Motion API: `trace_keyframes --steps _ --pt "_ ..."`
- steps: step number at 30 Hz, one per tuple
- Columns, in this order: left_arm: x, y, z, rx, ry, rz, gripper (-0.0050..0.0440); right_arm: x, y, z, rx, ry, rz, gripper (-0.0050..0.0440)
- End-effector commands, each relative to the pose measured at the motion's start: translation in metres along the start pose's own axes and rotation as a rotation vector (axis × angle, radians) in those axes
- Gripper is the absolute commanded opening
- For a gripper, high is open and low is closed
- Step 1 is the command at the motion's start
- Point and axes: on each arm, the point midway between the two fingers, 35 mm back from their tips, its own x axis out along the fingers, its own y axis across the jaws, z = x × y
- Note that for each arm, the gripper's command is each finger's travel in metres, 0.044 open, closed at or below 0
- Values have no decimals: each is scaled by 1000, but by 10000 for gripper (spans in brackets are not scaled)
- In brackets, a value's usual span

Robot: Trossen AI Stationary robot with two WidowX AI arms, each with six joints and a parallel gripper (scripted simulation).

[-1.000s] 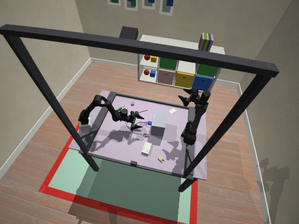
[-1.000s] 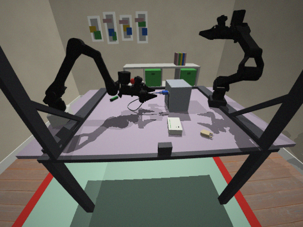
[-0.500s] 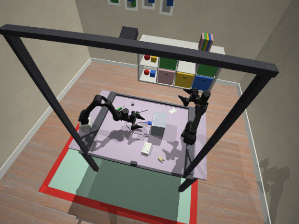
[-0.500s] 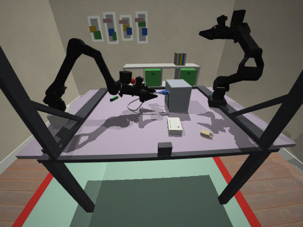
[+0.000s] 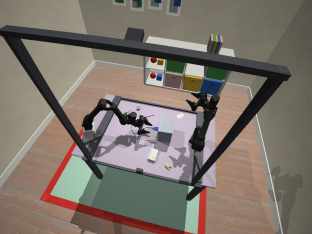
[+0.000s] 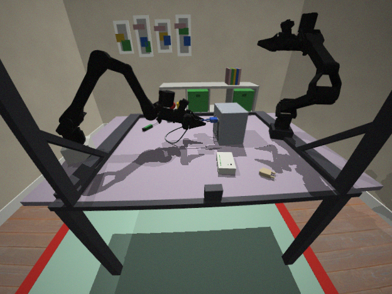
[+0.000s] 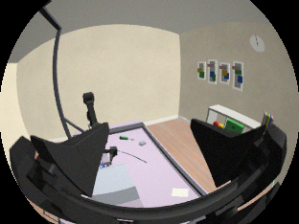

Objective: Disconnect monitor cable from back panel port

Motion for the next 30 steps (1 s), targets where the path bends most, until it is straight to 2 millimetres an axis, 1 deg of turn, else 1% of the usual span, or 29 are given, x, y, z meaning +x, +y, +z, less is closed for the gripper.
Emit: trace_keyframes --steps 1,8,10,18,25,27,30 --pt "4 3 12 -41 -4 -24 440 0 1 3 -6 -1 1 440" --pt "10 7 13 -137 41 -69 440 0 1 3 -6 -1 1 440" --pt "10 7 13 -137 41 -69 440 0 1 3 -6 -1 1 440" --pt "15 13 16 -259 98 -121 440 0 1 3 -6 -1 1 440" --pt "18 18 19 -369 149 -162 440 0 1 3 -6 -1 1 440" --pt "18 18 19 -369 149 -162 440 0 1 3 -6 -1 1 440" --pt "18 20 21 -414 170 -179 440 0 1 3 -6 -1 1 440"
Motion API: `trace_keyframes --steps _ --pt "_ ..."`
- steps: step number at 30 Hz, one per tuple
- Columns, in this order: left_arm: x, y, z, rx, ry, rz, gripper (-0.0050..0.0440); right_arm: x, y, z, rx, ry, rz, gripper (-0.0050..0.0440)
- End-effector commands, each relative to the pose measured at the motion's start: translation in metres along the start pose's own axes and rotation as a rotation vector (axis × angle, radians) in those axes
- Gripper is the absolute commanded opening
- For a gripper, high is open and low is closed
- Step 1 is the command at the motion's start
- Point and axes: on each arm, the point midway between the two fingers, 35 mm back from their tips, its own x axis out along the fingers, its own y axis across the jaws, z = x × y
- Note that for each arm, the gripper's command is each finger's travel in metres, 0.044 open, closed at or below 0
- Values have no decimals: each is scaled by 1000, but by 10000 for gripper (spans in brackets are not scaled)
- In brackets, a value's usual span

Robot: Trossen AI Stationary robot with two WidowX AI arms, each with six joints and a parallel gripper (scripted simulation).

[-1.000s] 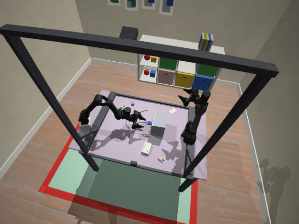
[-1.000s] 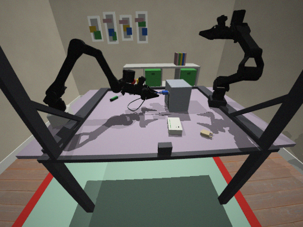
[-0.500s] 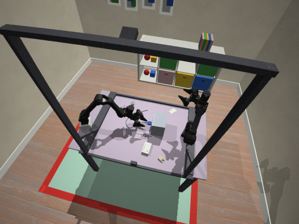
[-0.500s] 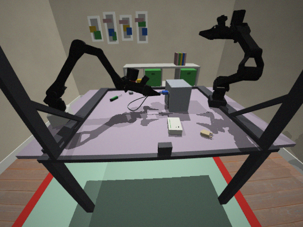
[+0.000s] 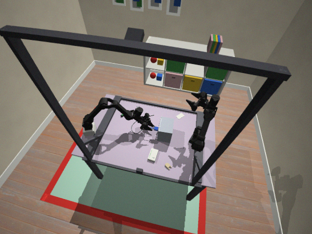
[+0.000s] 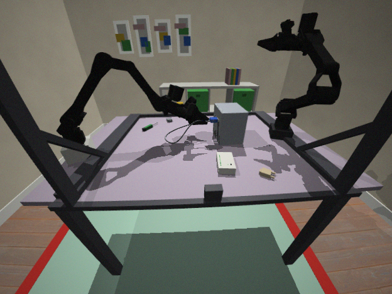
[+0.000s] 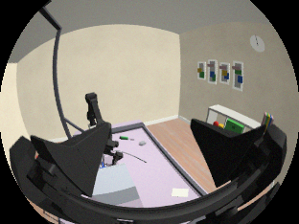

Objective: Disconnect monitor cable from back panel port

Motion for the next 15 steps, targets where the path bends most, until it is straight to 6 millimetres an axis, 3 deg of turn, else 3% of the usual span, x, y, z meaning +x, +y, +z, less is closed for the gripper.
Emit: trace_keyframes --steps 1,15 --pt "-1 -3 14 -43 4 -27 440 0 1 3 -6 -1 1 440" --pt "-4 0 23 -200 75 -78 440 0 1 3 -6 -1 1 440"
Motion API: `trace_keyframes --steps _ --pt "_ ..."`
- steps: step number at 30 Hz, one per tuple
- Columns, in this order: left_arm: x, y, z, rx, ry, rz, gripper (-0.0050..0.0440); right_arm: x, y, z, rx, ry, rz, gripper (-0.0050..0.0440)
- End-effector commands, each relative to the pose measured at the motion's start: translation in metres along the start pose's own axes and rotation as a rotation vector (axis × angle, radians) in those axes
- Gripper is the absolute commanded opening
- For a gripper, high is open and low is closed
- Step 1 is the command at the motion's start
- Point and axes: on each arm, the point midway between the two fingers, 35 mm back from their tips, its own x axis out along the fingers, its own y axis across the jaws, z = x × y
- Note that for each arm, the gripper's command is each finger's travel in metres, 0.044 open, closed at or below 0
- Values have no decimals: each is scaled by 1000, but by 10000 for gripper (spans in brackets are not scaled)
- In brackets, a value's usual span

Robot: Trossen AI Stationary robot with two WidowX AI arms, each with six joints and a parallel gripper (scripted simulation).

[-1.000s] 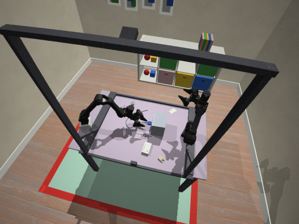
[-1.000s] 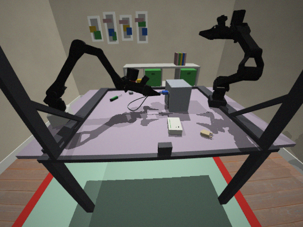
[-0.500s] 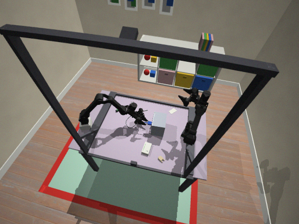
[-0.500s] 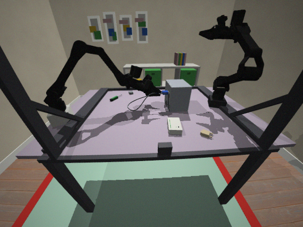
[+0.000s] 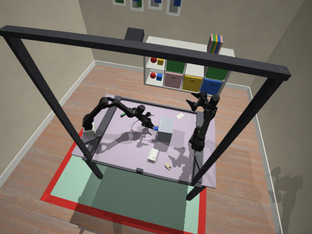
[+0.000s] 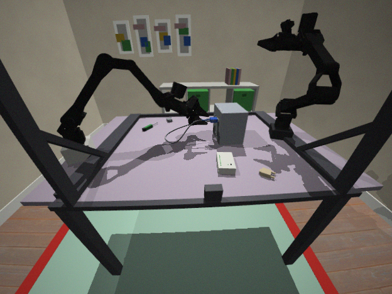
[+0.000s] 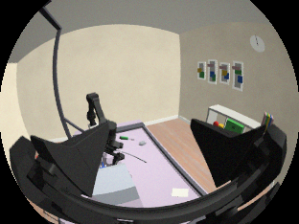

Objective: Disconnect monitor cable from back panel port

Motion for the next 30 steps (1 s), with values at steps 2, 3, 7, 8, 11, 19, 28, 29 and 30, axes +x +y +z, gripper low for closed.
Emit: trace_keyframes --steps 2,3,7,8,11,19,28,29,30 --pt "-3 -7 13 -32 4 -25 440 0 1 3 -6 -1 1 440" --pt "-3 -7 13 -42 8 -28 440 0 1 3 -6 -1 1 440" --pt "-5 -7 15 -77 24 -38 440 0 1 3 -6 -1 1 440" --pt "-5 -7 16 -85 27 -40 440 0 1 3 -6 -1 1 440" --pt "-6 -7 17 -104 35 -46 440 0 1 3 -6 -1 1 440" --pt "-7 -7 18 -131 47 -54 440 0 1 3 -6 -1 1 440" --pt "-8 -7 19 -145 53 -58 440 0 1 3 -6 -1 1 440" --pt "-8 -7 19 -145 53 -58 440 0 1 3 -6 -1 1 440" --pt "-8 -7 19 -145 53 -58 440 0 1 3 -6 -1 1 440"
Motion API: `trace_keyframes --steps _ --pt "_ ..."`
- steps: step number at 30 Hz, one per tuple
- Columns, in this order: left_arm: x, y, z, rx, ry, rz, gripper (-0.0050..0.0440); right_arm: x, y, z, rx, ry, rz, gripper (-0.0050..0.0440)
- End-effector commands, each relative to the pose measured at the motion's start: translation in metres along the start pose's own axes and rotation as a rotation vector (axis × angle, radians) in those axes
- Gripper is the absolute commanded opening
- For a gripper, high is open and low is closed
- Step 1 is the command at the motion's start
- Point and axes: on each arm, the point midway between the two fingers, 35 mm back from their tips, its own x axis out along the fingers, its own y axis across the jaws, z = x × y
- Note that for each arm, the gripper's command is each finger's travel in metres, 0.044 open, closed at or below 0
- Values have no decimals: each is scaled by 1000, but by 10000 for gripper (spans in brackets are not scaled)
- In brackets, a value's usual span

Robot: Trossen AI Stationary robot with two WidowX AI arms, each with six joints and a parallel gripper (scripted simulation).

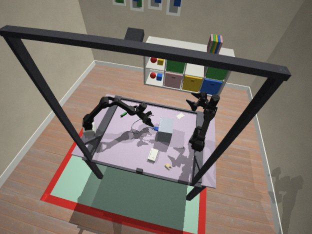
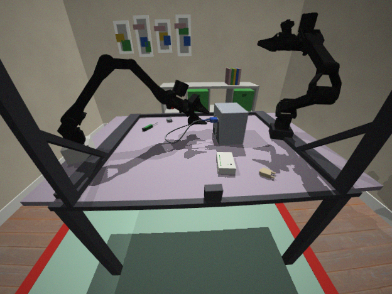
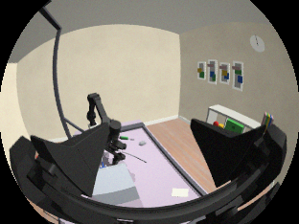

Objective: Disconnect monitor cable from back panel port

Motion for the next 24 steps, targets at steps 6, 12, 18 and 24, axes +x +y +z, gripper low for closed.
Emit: trace_keyframes --steps 6,12,18,24 --pt "-3 -11 9 13 -12 -14 416 0 1 3 -6 -1 1 440" --pt "-3 -11 9 13 -12 -14 272 0 1 3 -6 -1 1 440" --pt "-3 -11 9 13 -12 -14 128 0 1 3 -6 -1 1 440" --pt "-3 -11 9 13 -12 -14 32 0 1 3 -6 -1 1 440"
